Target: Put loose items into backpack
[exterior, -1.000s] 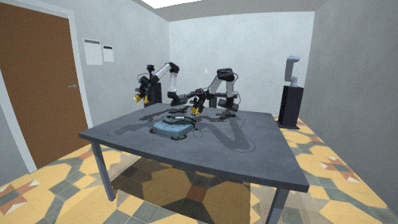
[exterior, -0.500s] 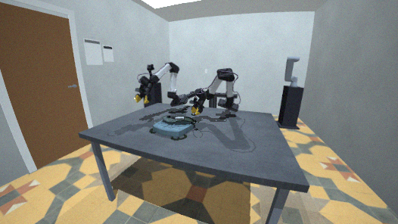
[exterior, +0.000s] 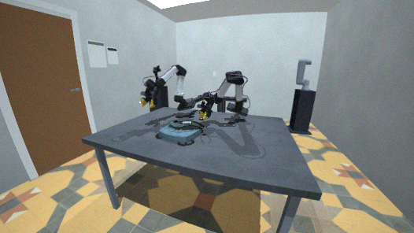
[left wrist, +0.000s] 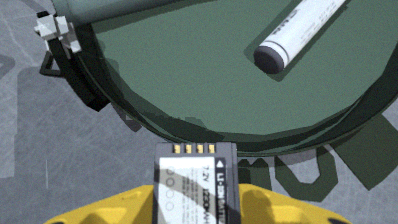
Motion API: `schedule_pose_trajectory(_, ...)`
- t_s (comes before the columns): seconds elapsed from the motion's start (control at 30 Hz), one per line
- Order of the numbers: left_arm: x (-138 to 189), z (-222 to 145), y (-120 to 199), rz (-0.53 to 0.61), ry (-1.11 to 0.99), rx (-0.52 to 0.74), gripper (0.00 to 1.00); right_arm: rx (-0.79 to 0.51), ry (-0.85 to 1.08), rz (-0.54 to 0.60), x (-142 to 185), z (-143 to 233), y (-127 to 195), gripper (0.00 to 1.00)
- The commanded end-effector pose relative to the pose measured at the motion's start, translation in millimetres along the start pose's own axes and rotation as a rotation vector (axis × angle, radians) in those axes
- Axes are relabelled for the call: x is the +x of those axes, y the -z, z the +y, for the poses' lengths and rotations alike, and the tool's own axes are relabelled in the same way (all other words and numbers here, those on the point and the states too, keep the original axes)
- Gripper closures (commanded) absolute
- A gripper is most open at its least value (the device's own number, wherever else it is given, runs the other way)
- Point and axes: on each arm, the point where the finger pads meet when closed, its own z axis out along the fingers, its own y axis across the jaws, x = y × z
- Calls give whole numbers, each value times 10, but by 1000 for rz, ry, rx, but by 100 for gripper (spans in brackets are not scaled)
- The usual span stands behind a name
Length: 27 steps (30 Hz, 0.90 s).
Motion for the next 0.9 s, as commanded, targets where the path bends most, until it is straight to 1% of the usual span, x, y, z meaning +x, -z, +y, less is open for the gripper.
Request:
schedule_pose_trajectory(0.0, -102, 9, 97, -37, 37, 6, 71, 1, 5, -16, -53, -1, 21, 10)
schedule_pose_trajectory(0.07, -111, 4, 94, -35, 35, 6, 71, 1, 5, -16, -53, -1, 21, 10)
schedule_pose_trajectory(0.13, -192, -1, 75, -47, 55, 7, 71, 1, 5, -16, -53, -1, 21, 10)
schedule_pose_trajectory(0.33, -187, 1, 73, -46, 53, 6, 71, 1, 5, -16, -53, -1, 21, 10)
schedule_pose_trajectory(0.37, -199, 31, 8, -33, 42, 4, 71, 1, 5, -16, -53, -1, 21, 10)
schedule_pose_trajectory(0.53, -315, 40, -96, -28, 33, 3, 71, 1, 5, -16, -53, -1, 21, 10)
schedule_pose_trajectory(0.67, -303, -6, -219, -5, 4, 3, 71, 1, 5, -16, -53, -1, 21, 10)
schedule_pose_trajectory(0.87, -431, -3, -326, -5, 4, 3, 71, 1, 5, -16, -53, -1, 21, 10)
